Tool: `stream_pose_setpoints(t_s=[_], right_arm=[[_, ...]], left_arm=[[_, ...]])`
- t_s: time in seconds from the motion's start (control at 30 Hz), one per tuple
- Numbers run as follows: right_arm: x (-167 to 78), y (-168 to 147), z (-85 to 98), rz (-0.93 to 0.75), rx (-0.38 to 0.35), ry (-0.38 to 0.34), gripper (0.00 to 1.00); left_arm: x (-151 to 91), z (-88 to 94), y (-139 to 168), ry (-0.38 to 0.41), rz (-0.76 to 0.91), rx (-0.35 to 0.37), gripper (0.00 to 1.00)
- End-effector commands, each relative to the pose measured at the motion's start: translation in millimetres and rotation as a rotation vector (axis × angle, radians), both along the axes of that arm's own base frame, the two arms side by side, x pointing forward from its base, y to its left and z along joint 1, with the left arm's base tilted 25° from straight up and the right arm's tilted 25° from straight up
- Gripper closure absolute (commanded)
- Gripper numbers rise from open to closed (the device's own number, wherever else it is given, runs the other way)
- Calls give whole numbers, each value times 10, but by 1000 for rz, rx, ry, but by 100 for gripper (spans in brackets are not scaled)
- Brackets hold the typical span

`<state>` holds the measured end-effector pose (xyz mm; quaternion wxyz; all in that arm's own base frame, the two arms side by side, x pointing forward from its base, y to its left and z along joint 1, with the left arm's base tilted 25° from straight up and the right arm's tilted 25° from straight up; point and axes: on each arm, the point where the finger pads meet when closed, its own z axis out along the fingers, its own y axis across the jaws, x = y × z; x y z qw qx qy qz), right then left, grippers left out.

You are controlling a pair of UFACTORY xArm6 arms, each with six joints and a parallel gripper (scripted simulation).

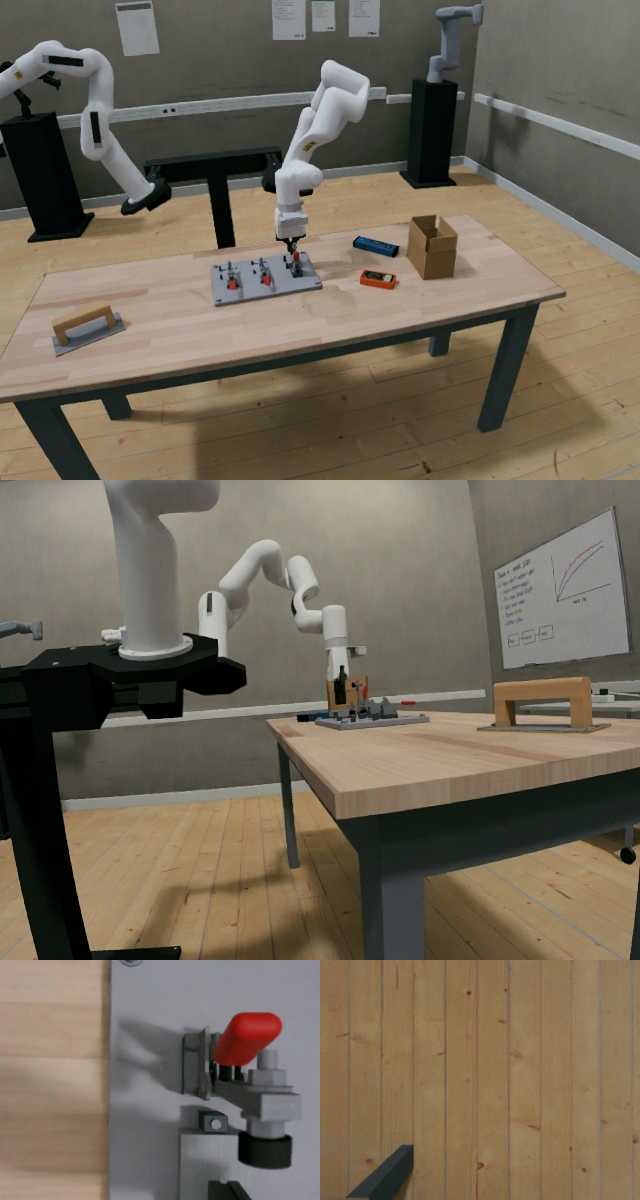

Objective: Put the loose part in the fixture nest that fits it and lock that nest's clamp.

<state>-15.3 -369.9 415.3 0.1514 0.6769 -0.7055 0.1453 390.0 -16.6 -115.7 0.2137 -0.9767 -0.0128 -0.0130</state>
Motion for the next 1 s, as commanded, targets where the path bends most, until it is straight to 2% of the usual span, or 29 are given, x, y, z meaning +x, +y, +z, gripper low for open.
stream_pose_setpoints(t_s=[0.0,0.63,0.97], right_arm=[[0,-4,30,0,-7,0,0],[0,-4,30,0,-7,0,0],[0,-4,30,0,-7,0,0]], left_arm=[[18,20,11,-4,-1,-2,100],[3,177,356,-4,-1,-1,100],[2,193,391,-4,-1,-1,100]])
